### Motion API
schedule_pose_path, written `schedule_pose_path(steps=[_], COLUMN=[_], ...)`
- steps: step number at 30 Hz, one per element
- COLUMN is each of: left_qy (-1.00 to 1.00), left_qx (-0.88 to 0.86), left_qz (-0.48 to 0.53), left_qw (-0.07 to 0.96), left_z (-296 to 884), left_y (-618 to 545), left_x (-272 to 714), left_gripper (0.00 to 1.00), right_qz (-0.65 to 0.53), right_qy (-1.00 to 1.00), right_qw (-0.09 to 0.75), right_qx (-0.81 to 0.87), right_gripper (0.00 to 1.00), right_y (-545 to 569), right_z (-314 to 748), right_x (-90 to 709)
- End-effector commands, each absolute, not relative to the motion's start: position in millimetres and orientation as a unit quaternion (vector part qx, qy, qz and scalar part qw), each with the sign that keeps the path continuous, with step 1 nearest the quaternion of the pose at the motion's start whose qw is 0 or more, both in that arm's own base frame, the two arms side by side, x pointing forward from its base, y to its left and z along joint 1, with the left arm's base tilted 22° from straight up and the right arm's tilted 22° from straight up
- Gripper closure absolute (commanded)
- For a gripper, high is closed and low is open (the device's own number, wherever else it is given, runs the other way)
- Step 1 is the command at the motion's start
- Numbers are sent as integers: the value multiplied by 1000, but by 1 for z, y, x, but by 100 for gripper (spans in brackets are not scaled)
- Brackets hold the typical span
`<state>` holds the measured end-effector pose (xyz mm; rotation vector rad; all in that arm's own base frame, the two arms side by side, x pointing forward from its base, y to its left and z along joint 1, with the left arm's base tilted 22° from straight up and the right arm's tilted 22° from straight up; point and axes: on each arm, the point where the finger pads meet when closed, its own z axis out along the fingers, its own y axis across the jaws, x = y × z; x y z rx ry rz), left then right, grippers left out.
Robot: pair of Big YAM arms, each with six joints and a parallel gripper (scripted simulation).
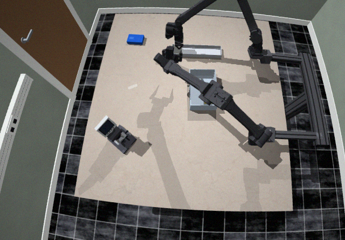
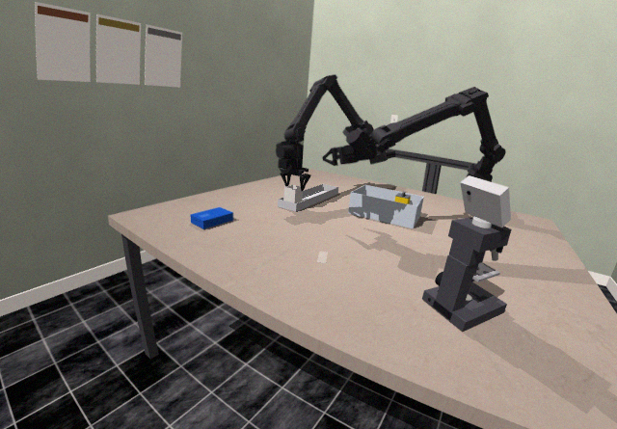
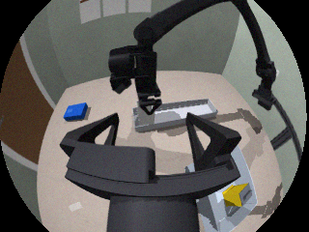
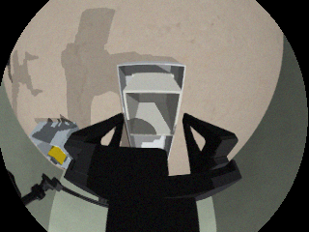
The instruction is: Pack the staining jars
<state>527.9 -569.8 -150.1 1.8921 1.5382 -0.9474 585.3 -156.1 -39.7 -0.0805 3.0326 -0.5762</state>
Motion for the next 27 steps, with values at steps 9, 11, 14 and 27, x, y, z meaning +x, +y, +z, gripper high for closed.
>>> schedule_pose_path(steps=[9,11,14,27], left_qy=[551,551,551,551], left_qx=[700,700,700,700], left_qz=[-344,-344,-344,-344], left_qw=[296,296,296,296], left_z=[-103,-103,-103,-103], left_y=[-595,-595,-595,-595], left_x=[553,553,553,553], left_gripper=[0,0,0,0], right_qz=[-190,-190,-190,-191], right_qy=[980,980,980,980], right_qw=[49,49,48,53], right_qx=[-23,-23,-23,-25], right_gripper=[27,31,33,43], right_y=[-161,-160,-160,-142], right_z=[-47,-47,-48,-14], right_x=[608,608,608,606])
